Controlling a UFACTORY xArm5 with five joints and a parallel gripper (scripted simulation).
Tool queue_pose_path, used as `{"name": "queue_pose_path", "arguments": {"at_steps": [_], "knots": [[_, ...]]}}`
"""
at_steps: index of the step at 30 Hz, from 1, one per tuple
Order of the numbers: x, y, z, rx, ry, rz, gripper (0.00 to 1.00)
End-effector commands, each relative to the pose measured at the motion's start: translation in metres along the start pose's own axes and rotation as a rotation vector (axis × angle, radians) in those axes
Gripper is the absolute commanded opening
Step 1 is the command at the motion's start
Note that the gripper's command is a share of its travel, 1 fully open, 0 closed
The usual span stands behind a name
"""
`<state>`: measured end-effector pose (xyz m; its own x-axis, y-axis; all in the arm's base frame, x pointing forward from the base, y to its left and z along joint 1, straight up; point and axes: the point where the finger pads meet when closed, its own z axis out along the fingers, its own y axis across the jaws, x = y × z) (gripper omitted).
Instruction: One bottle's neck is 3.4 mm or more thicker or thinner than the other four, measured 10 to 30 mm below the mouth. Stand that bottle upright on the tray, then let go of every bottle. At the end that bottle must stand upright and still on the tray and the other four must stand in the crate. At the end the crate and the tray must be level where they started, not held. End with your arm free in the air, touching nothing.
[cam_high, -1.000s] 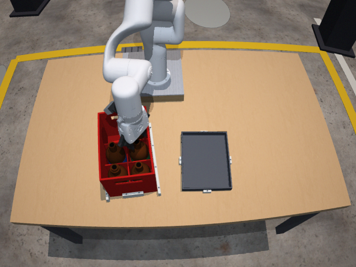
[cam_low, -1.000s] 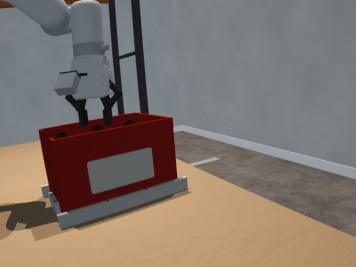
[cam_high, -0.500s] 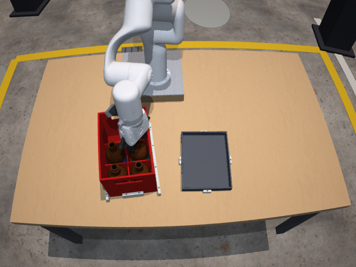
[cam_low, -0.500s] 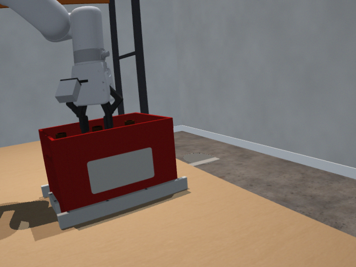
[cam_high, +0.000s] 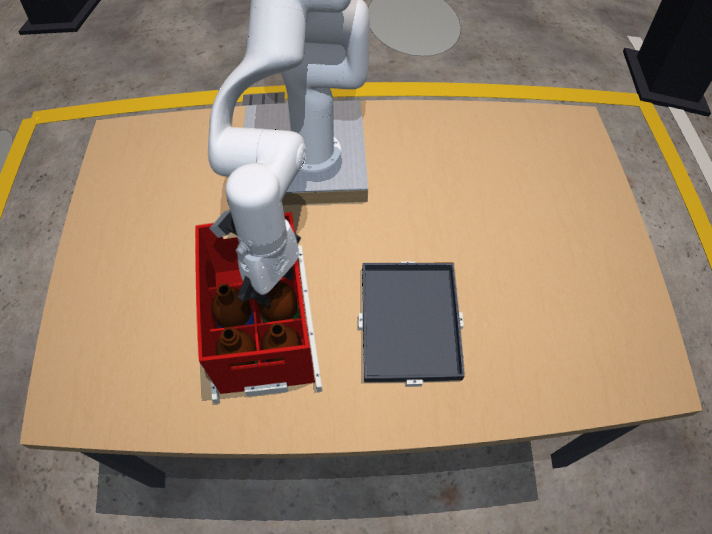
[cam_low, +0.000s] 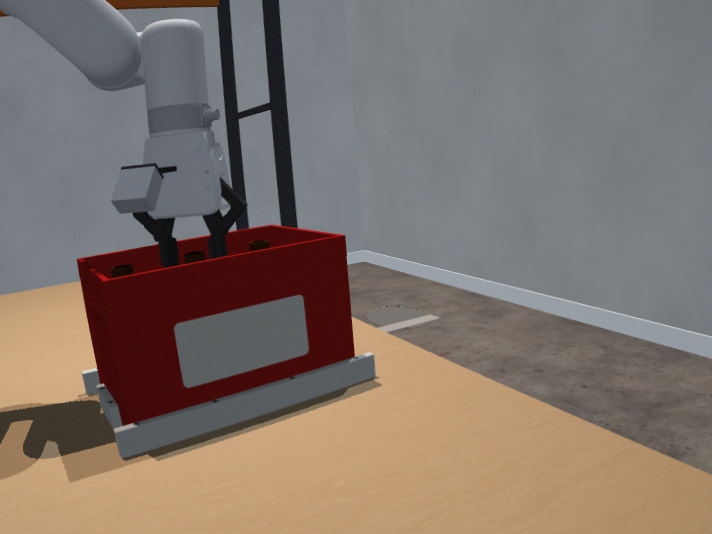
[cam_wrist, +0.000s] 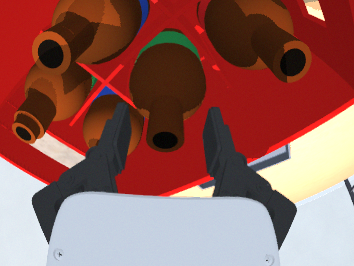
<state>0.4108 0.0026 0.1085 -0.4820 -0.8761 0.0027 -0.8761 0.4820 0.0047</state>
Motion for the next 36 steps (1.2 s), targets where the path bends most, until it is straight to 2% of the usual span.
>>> {"name": "queue_pose_path", "arguments": {"at_steps": [1,15,16,36], "knots": [[-0.0006,-0.0011,-0.0006,0.003,-0.002,0.000,0.65],[-0.0006,-0.0011,-0.0006,0.003,-0.002,0.000,0.65],[-0.0006,-0.0011,-0.0006,0.003,-0.002,0.000,0.00],[-0.0006,-0.0011,-0.0006,0.003,-0.002,0.000,0.00]]}}
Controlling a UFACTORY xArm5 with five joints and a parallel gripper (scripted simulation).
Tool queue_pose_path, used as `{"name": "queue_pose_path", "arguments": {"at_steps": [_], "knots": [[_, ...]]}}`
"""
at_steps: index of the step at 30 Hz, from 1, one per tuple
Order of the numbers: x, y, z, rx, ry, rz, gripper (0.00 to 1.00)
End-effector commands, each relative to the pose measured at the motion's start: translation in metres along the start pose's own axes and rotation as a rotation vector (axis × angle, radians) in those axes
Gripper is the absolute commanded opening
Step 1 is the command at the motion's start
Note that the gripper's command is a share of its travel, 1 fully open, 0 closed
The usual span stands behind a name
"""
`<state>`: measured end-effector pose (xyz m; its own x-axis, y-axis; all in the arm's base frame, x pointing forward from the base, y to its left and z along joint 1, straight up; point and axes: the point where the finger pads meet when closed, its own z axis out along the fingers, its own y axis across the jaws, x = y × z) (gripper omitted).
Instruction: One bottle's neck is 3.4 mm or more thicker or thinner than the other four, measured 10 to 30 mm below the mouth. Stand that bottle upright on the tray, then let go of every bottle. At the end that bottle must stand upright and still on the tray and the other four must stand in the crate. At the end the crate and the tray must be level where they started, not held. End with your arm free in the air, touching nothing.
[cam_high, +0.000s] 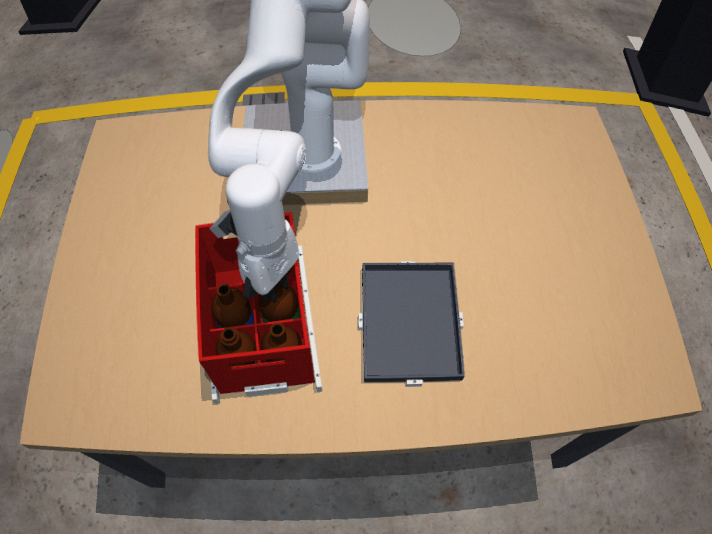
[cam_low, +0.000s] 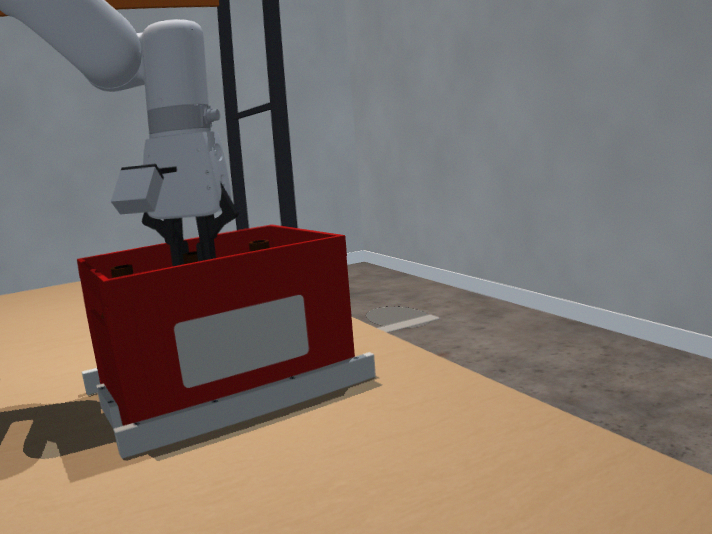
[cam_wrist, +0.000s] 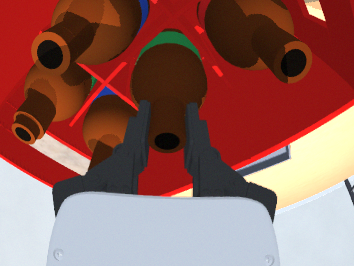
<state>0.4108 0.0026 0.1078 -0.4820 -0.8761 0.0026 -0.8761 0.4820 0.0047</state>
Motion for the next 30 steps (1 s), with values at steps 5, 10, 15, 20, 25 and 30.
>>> {"name": "queue_pose_path", "arguments": {"at_steps": [5,10,15,20,25,30], "knots": [[-0.0006,-0.0011,-0.0013,0.003,-0.002,0.000,0.00],[-0.0006,-0.0011,-0.0013,0.003,-0.002,0.000,0.00],[-0.0006,-0.0011,-0.0013,0.003,-0.002,0.000,0.00],[-0.0006,-0.0011,-0.0013,0.003,-0.002,0.000,0.00],[-0.0006,-0.0011,-0.0013,0.003,-0.002,0.000,0.65],[-0.0006,-0.0011,-0.0013,0.003,-0.002,0.000,0.65]]}}
